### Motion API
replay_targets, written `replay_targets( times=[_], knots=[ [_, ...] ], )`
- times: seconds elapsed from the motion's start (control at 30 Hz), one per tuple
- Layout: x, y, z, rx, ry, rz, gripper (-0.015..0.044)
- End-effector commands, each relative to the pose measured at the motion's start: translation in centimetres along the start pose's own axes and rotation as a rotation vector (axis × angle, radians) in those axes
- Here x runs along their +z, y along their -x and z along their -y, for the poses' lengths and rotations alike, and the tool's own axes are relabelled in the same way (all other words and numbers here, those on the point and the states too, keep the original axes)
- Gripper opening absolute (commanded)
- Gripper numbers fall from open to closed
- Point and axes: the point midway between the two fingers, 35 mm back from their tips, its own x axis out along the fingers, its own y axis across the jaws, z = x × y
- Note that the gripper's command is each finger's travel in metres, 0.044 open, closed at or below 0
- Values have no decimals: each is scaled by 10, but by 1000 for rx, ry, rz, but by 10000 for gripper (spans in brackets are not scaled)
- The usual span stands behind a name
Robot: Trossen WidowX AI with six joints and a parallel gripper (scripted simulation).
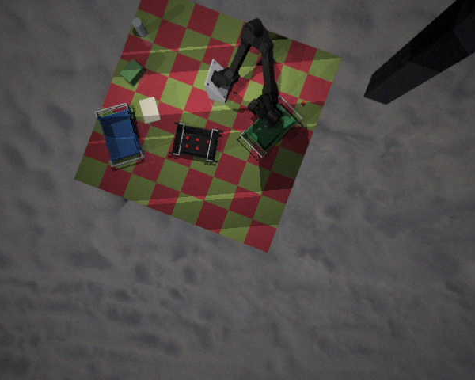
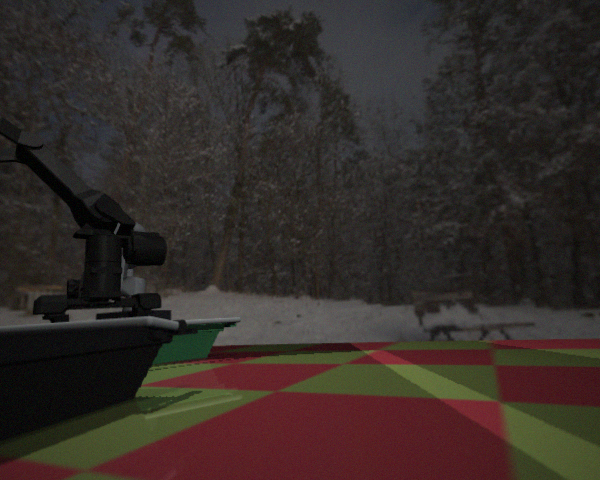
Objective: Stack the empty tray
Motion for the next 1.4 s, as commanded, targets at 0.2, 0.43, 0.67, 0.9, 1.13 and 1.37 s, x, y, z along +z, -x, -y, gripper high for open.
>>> replay_targets(
  times=[0.2, 0.43, 0.67, 0.9, 1.13, 1.37],
  knots=[
    [-2, -5, -4, 13, -11, -4, 440],
    [-2, -5, -4, 13, -11, -4, 440],
    [-2, -5, -4, 13, -11, -4, 352],
    [-2, -5, -4, 13, -11, -4, 249],
    [-2, -5, -4, 13, -11, -4, 179],
    [-2, -5, -4, 13, -11, -4, 132]
  ],
)
